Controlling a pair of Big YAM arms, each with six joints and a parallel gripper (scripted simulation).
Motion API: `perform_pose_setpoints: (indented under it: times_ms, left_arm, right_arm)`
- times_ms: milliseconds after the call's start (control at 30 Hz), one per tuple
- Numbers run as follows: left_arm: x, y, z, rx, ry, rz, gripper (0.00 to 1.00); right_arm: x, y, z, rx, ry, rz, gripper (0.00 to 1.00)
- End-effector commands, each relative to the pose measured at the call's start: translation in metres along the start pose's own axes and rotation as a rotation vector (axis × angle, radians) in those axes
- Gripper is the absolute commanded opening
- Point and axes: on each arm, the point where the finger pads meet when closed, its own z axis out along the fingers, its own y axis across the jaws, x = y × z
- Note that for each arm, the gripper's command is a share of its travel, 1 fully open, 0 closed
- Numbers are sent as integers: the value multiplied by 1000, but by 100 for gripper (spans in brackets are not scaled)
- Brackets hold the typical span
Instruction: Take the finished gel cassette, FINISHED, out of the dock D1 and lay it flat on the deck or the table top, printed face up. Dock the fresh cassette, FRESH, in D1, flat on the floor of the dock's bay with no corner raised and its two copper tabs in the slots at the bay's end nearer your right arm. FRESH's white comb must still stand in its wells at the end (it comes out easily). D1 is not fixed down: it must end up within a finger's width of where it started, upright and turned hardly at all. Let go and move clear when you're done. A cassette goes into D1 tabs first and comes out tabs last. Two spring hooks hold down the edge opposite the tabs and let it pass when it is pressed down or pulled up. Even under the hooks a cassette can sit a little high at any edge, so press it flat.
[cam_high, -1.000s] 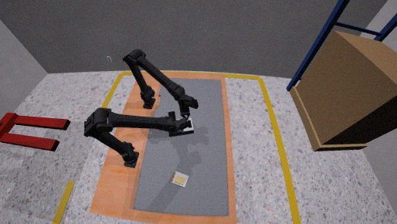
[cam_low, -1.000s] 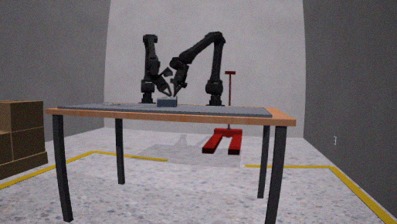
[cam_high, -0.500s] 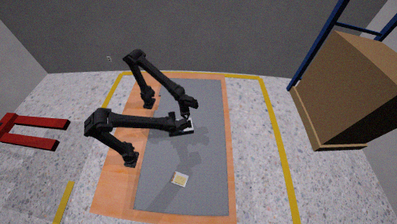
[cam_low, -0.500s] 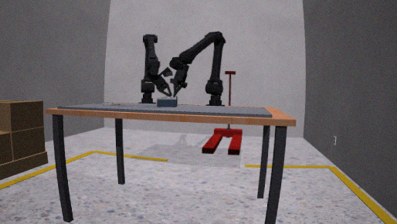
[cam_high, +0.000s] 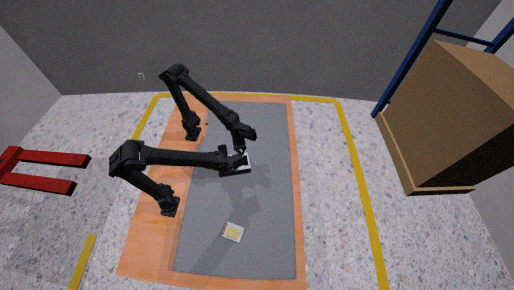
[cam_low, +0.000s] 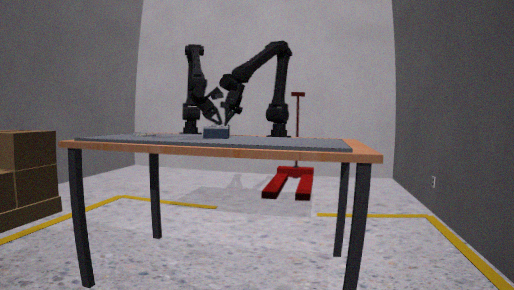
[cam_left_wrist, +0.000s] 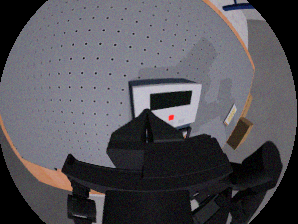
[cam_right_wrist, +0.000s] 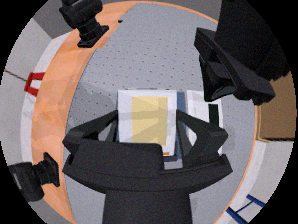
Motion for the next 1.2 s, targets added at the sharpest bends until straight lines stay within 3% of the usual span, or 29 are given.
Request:
perform_pose_setpoints:
  times_ms: [0,1167]
  left_arm:
    - [30,41,47,-105,108,-18,0]
    - [30,41,47,-105,108,-18,0]
  right_arm:
    - [11,-1,-1,1,16,14,0]
    - [12,0,2,3,68,22,0]
